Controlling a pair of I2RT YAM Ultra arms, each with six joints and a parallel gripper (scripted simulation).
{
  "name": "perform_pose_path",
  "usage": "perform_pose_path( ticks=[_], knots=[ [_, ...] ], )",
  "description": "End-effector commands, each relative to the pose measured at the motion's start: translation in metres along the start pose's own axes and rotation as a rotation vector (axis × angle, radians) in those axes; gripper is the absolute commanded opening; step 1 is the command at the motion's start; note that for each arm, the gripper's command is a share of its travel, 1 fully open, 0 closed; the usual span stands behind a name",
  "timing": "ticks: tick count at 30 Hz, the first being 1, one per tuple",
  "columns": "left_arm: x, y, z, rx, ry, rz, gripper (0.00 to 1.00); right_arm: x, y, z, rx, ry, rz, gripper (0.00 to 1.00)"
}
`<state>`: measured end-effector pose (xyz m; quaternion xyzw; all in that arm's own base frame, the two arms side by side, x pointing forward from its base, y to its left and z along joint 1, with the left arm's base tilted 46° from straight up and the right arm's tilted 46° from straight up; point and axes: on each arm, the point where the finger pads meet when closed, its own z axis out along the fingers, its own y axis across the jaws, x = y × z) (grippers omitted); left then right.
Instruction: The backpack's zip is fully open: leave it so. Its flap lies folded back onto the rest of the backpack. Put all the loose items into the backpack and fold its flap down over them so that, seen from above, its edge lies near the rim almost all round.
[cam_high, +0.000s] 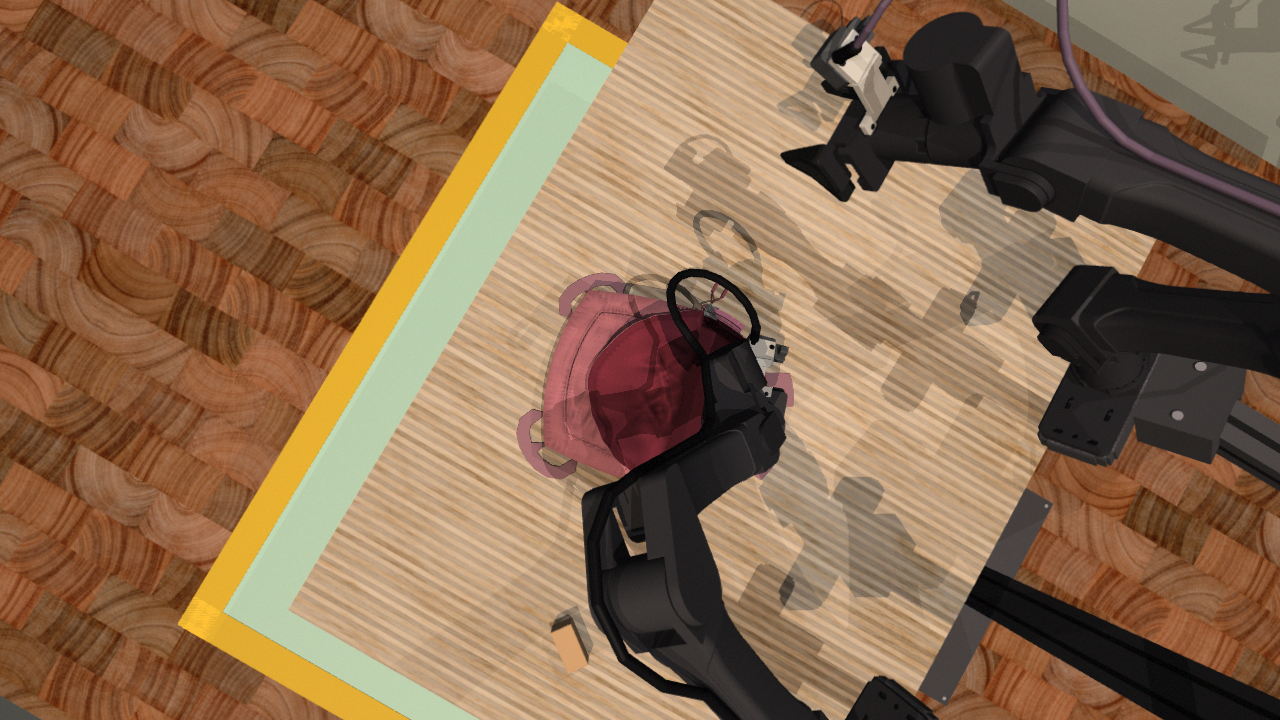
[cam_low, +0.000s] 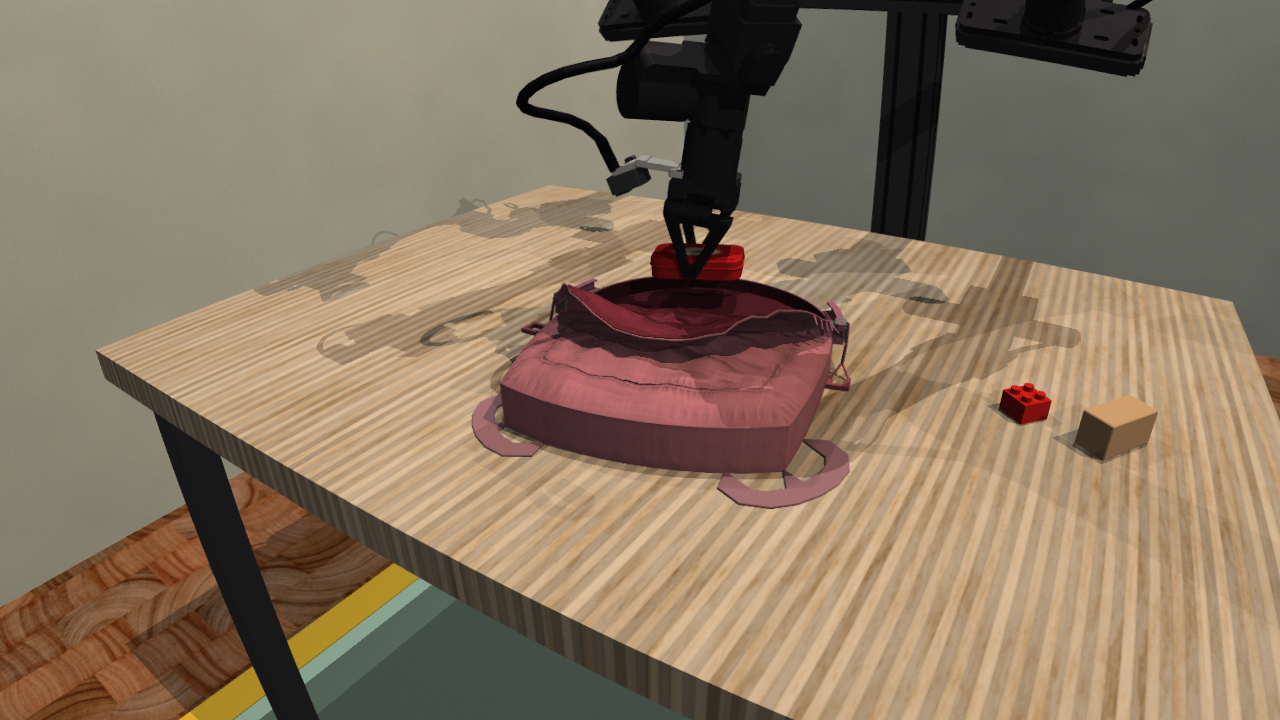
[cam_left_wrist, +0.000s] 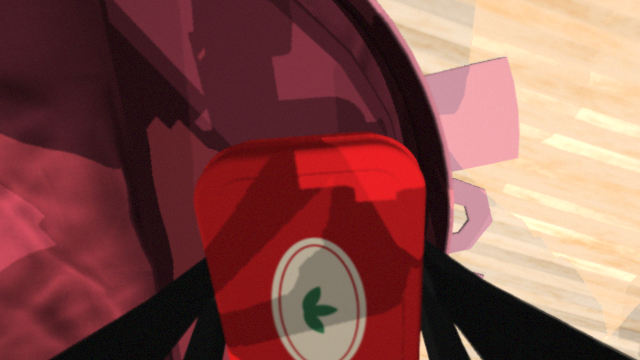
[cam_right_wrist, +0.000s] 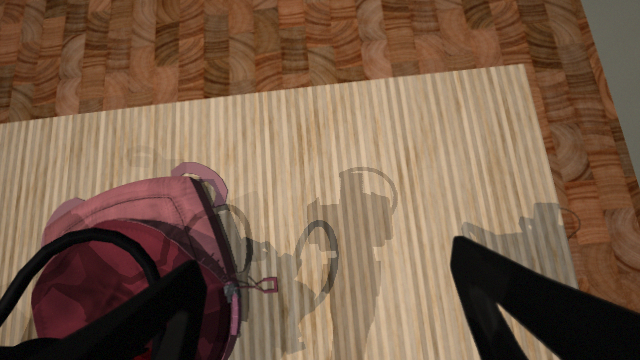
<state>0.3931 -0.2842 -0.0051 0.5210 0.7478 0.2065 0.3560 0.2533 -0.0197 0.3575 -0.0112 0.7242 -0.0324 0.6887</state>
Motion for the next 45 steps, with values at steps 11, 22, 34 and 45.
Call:
perform_pose_path(
  ticks=[11,22,34,45],
  knots=[
    [-0.022,0.002,-0.011,0.008,-0.045,0.016,0.58,-0.024,-0.002,-0.005,0.006,-0.052,-0.011,0.9],
    [-0.022,0.011,0.007,-0.012,-0.051,-0.008,0.58,-0.024,-0.002,-0.005,0.006,-0.052,-0.011,0.9],
    [-0.022,0.01,0.018,-0.011,-0.054,-0.005,0.58,-0.024,-0.002,-0.005,0.006,-0.052,-0.011,0.9],
    [-0.028,0.008,0.025,-0.012,-0.071,0.0,0.58,-0.024,-0.002,-0.005,0.006,-0.052,-0.011,0.9]
  ],
)
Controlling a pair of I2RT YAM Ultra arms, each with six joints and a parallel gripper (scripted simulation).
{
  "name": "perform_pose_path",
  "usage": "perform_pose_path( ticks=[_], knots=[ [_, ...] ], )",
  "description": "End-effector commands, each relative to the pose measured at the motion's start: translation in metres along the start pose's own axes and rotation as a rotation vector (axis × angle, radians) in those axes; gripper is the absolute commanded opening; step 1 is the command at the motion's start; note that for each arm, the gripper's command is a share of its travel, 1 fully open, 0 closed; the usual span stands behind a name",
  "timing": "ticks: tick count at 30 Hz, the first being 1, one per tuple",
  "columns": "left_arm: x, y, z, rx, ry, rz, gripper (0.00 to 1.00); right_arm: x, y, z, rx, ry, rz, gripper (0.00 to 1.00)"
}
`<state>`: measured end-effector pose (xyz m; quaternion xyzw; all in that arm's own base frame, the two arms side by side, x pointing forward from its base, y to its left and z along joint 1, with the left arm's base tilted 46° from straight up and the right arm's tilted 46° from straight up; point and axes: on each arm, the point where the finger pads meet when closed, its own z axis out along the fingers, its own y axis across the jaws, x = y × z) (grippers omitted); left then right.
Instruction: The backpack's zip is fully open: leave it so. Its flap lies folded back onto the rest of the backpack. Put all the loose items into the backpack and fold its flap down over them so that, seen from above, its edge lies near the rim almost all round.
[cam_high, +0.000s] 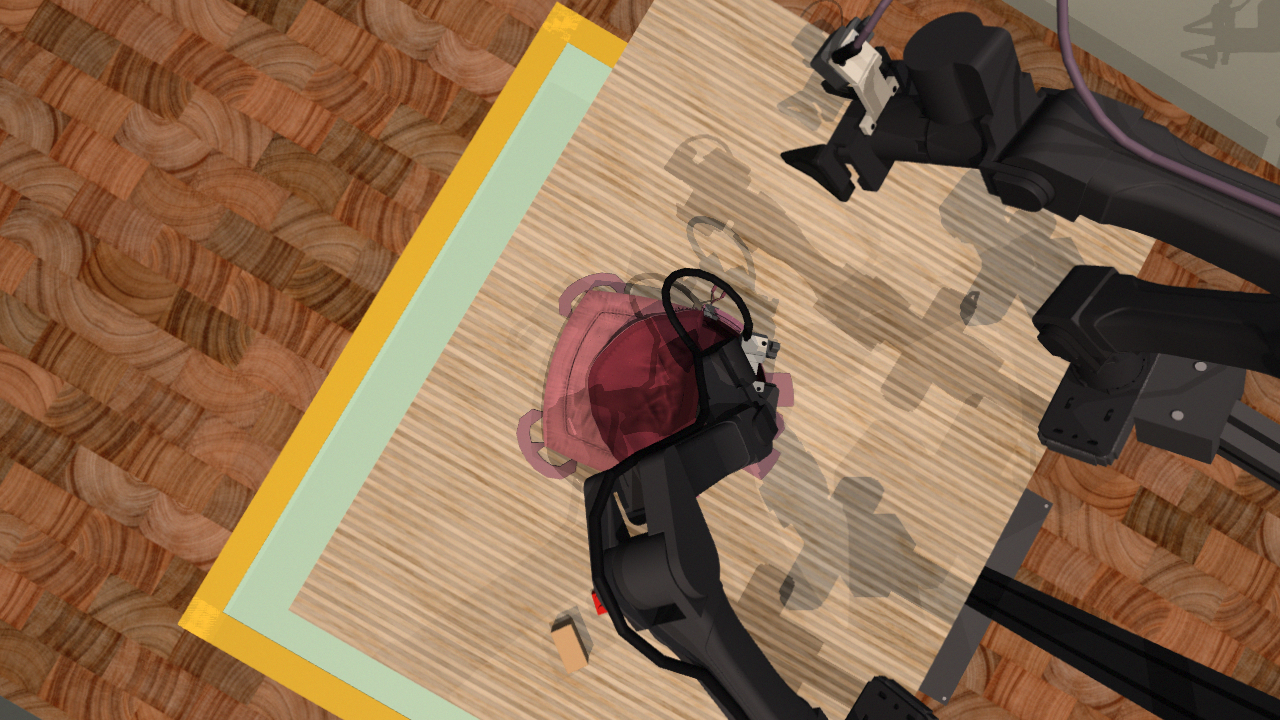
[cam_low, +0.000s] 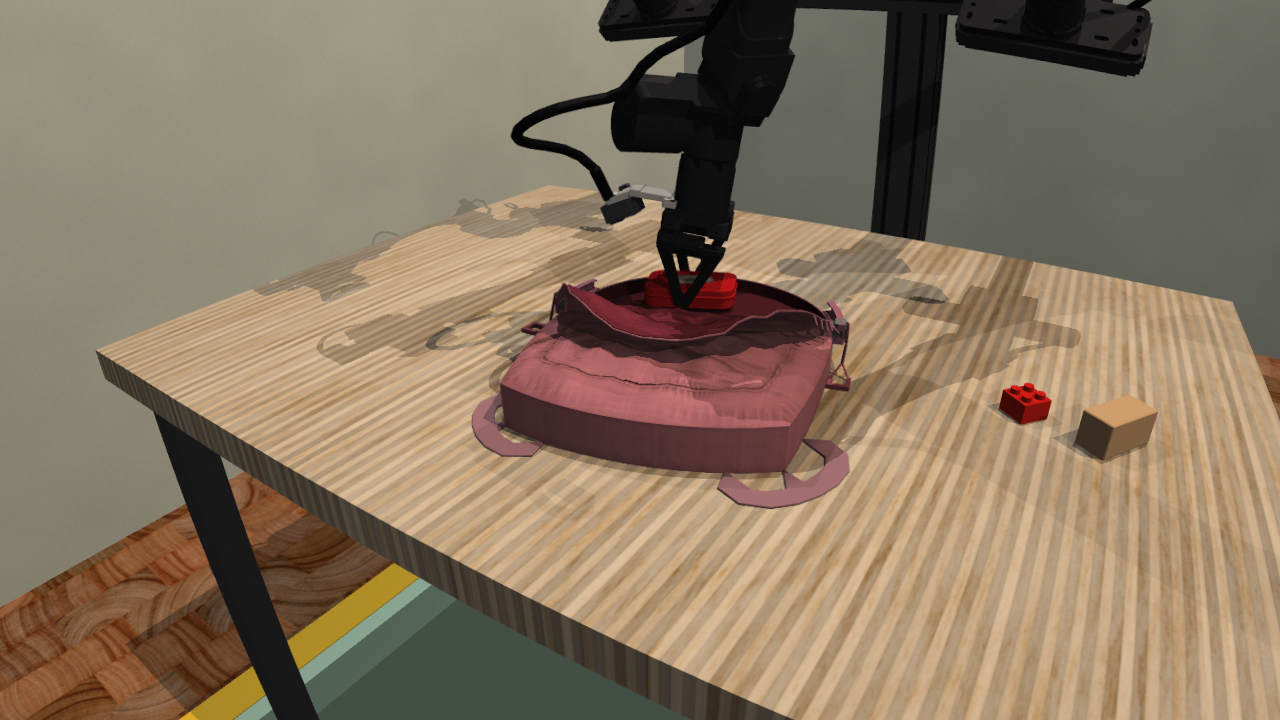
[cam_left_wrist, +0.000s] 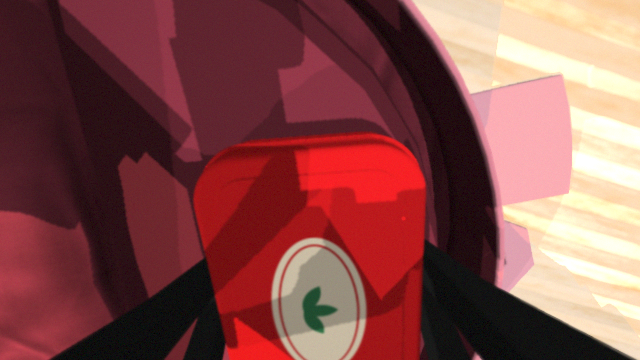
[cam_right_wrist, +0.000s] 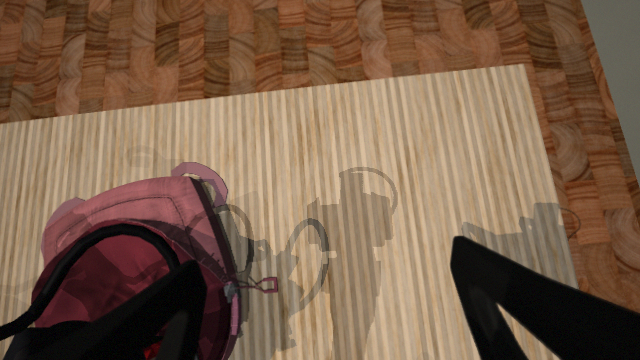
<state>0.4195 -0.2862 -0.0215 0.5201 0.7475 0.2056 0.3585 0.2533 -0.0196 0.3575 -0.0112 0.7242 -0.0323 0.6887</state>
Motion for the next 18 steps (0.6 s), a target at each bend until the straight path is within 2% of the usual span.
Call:
perform_pose_path(
  ticks=[1,18],
  knots=[
    [-0.024,0.002,-0.004,-0.008,-0.061,0.003,0.58,-0.024,-0.002,-0.005,0.007,-0.052,-0.011,0.9],
    [-0.015,0.006,0.008,-0.012,-0.044,-0.004,0.58,-0.024,-0.002,-0.005,0.007,-0.052,-0.011,0.9]
  ],
)
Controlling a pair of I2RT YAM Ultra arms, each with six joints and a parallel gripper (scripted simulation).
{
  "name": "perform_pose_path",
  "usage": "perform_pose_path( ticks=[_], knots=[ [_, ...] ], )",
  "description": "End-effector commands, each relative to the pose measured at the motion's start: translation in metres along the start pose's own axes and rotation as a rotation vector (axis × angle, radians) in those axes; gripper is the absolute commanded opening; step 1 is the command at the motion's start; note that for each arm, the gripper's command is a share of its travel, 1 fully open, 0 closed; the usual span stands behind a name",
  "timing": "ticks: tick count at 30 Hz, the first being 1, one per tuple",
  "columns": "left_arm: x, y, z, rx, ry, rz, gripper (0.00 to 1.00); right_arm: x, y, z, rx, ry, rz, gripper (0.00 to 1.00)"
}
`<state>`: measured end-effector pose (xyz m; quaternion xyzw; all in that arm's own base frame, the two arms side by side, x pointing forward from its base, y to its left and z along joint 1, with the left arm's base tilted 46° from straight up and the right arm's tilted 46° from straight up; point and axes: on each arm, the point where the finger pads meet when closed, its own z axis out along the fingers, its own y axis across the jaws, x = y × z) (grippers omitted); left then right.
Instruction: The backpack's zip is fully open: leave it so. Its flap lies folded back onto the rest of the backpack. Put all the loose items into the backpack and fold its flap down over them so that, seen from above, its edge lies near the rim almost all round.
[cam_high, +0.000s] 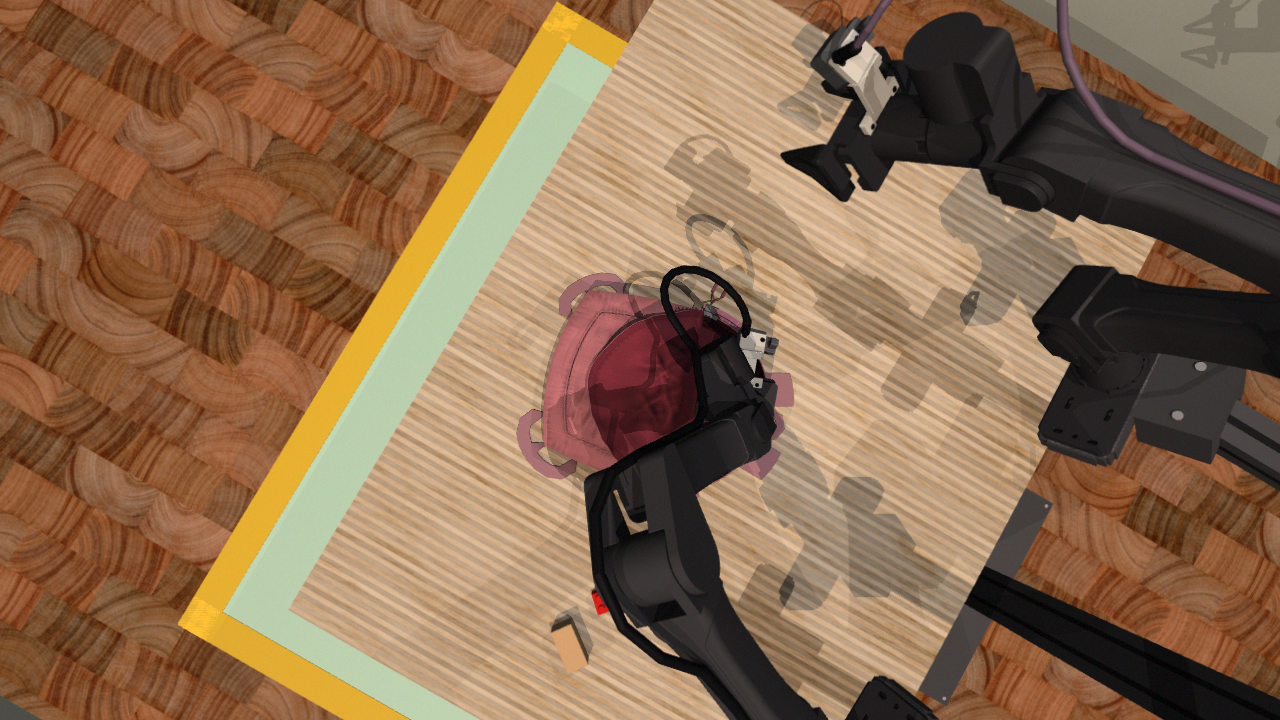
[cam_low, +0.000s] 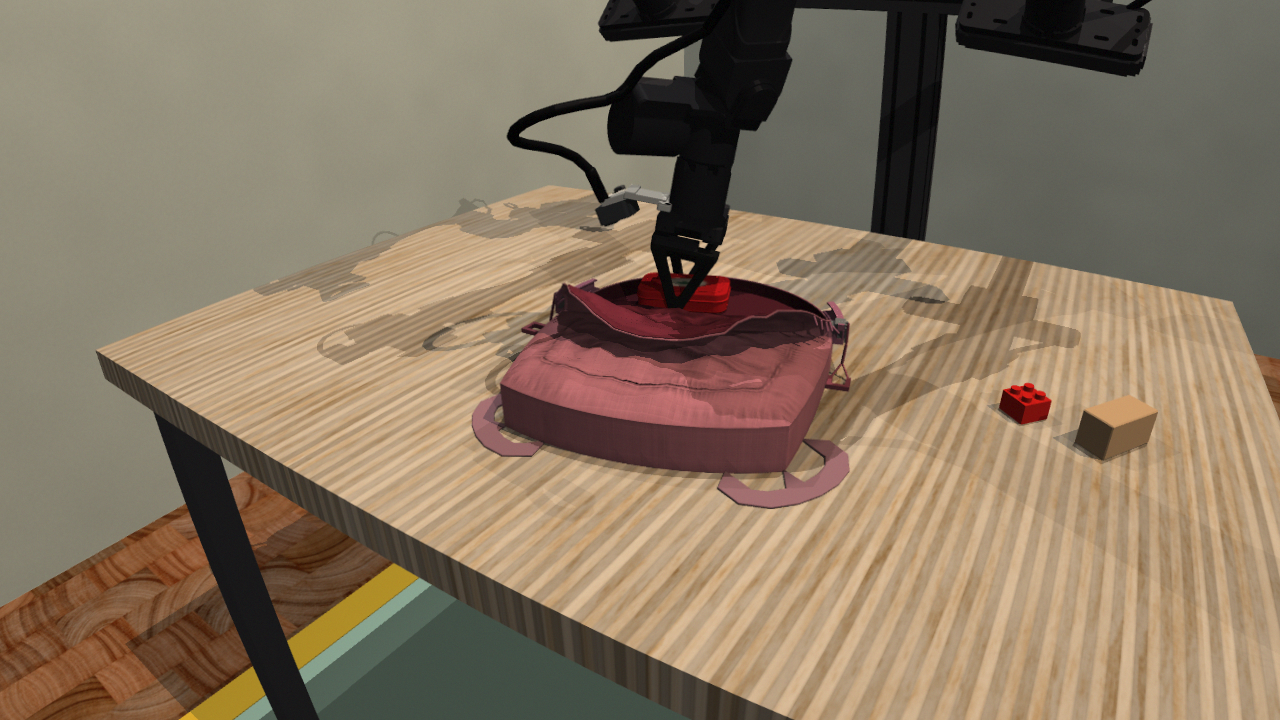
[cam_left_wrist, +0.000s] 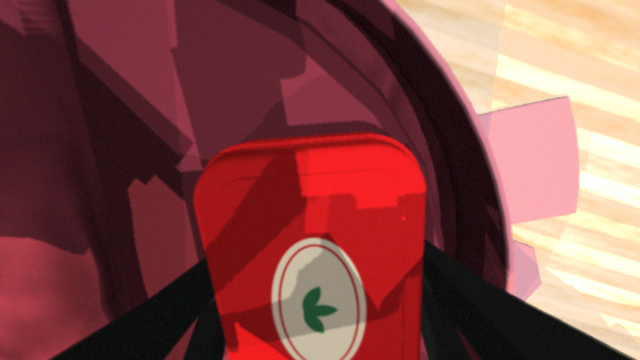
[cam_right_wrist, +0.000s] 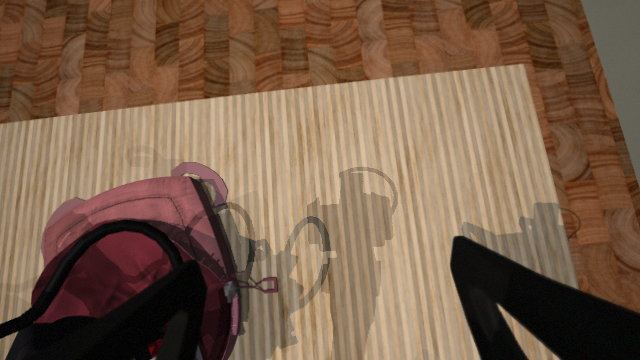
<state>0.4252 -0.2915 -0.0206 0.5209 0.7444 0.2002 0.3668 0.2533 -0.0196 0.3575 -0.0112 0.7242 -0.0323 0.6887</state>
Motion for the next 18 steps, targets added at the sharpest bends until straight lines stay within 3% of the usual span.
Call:
perform_pose_path(
  ticks=[1,10,18],
  knots=[
    [-0.009,0.005,0.005,-0.013,-0.023,-0.002,0.58,-0.024,-0.002,-0.005,0.007,-0.052,-0.011,0.9],
    [-0.008,0.005,0.008,-0.012,-0.024,-0.002,0.58,-0.024,-0.002,-0.005,0.007,-0.052,-0.011,0.9],
    [0.011,-0.008,0.008,0.011,0.006,0.017,0.58,-0.024,-0.002,-0.005,0.007,-0.052,-0.011,0.9]
  ],
)
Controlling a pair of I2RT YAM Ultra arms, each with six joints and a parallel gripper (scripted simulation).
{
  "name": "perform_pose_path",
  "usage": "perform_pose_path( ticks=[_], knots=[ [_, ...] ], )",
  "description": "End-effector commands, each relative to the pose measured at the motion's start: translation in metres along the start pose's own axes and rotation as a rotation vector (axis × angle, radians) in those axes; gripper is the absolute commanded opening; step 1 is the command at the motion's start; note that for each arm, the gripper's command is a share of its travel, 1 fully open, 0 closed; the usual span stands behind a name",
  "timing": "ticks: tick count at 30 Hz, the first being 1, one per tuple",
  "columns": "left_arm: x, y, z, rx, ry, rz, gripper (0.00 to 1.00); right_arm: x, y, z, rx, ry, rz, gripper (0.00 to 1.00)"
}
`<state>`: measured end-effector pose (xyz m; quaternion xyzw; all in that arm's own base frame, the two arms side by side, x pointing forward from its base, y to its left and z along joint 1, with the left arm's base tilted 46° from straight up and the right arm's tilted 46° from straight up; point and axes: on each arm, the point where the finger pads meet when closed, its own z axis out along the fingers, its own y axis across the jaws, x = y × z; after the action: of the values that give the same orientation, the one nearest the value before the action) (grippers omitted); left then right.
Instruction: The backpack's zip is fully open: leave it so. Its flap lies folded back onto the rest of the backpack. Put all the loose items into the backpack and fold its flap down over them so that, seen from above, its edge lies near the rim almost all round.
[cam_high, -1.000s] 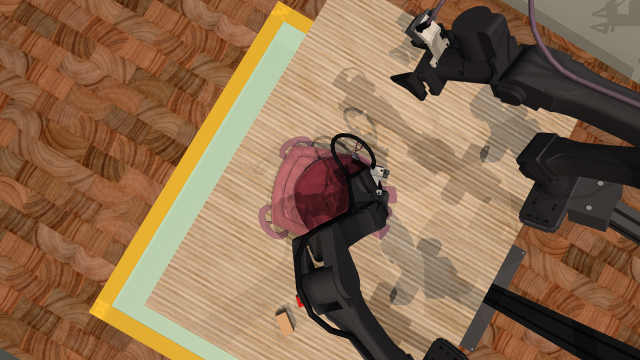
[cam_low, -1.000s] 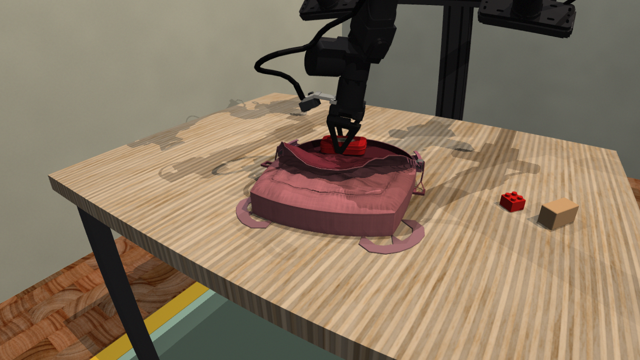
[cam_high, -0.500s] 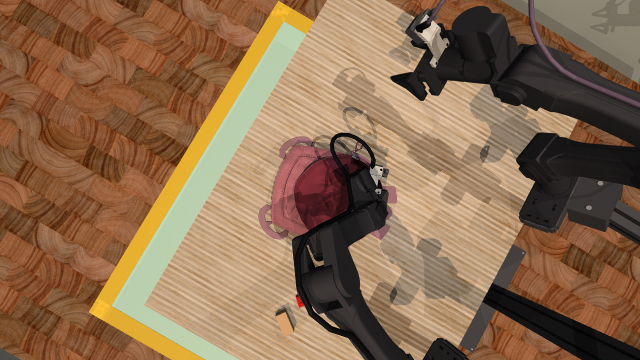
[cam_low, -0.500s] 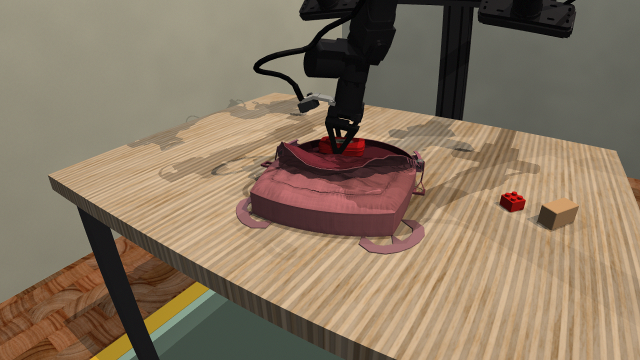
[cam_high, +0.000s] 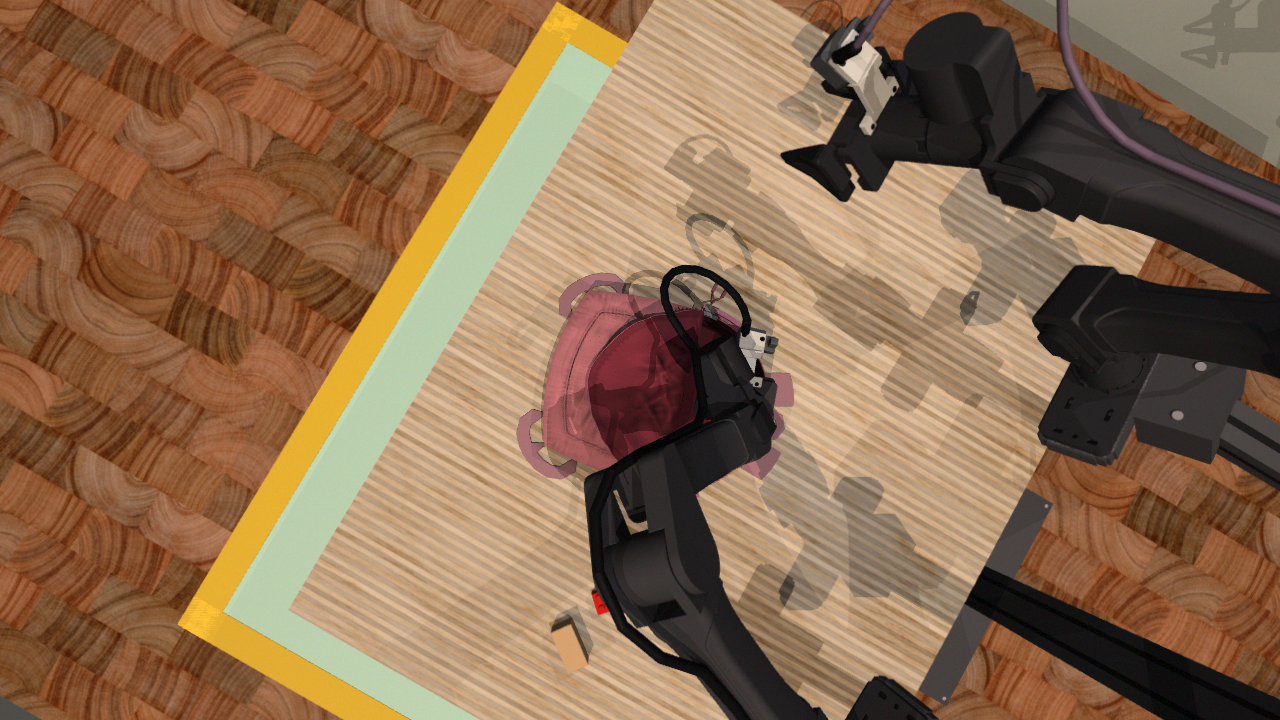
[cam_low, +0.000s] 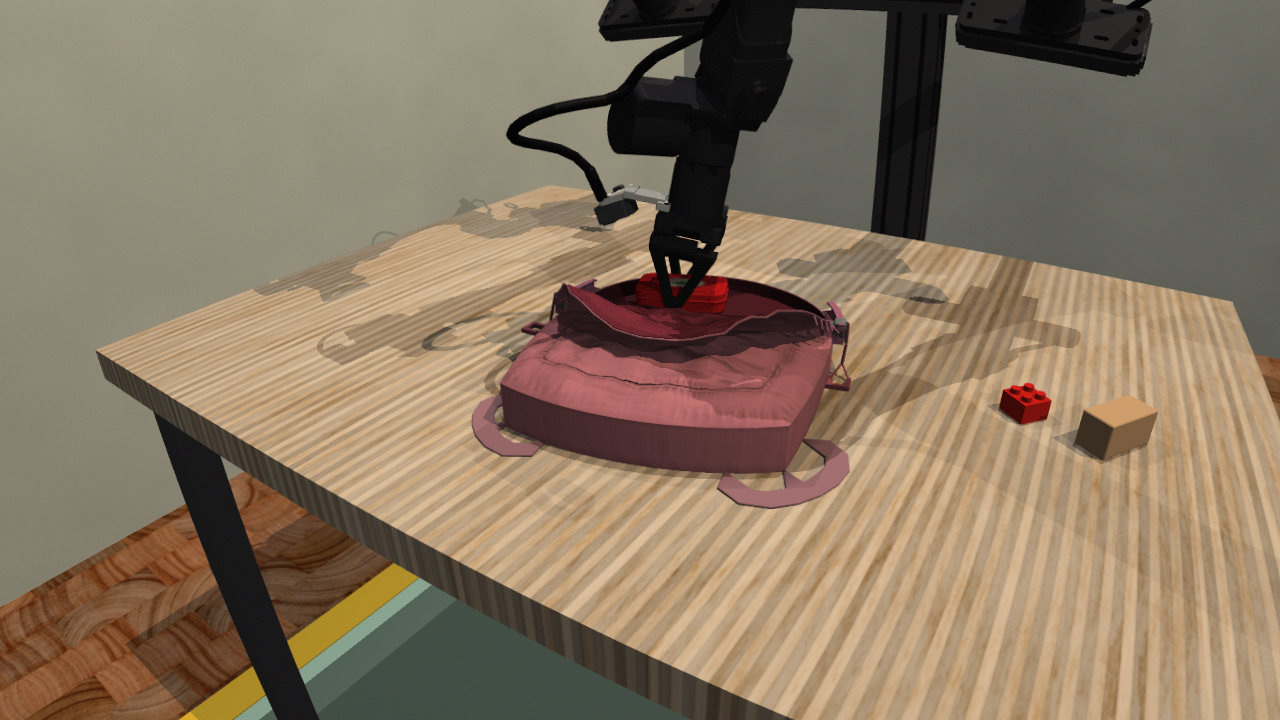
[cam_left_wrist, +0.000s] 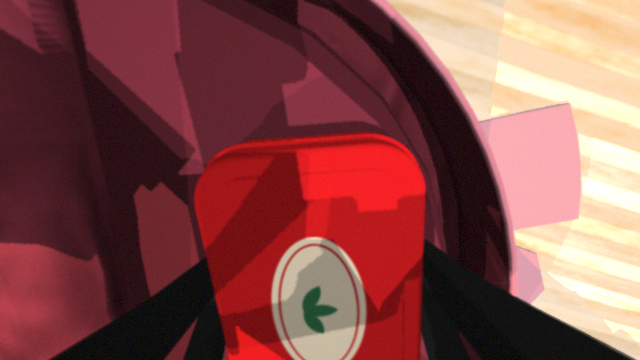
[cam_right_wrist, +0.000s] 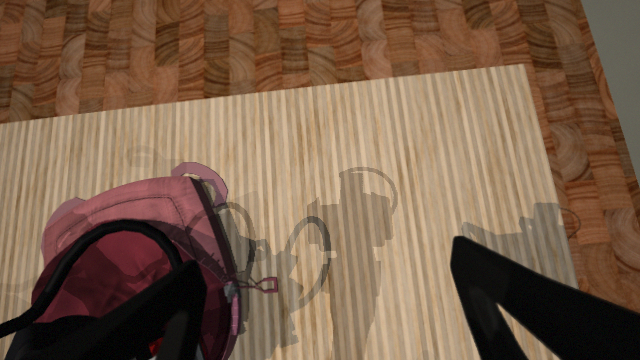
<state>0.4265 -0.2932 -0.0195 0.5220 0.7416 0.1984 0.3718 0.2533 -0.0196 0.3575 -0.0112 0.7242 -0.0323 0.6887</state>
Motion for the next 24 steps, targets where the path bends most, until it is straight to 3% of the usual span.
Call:
perform_pose_path(
  ticks=[1,24],
  knots=[
    [0.013,-0.009,0.007,0.014,0.018,0.016,0.58,-0.024,-0.002,-0.005,0.007,-0.052,-0.011,0.9],
    [0.024,-0.012,0.006,0.03,0.036,0.028,0.58,-0.024,-0.002,-0.005,0.007,-0.052,-0.011,0.9]
  ],
)
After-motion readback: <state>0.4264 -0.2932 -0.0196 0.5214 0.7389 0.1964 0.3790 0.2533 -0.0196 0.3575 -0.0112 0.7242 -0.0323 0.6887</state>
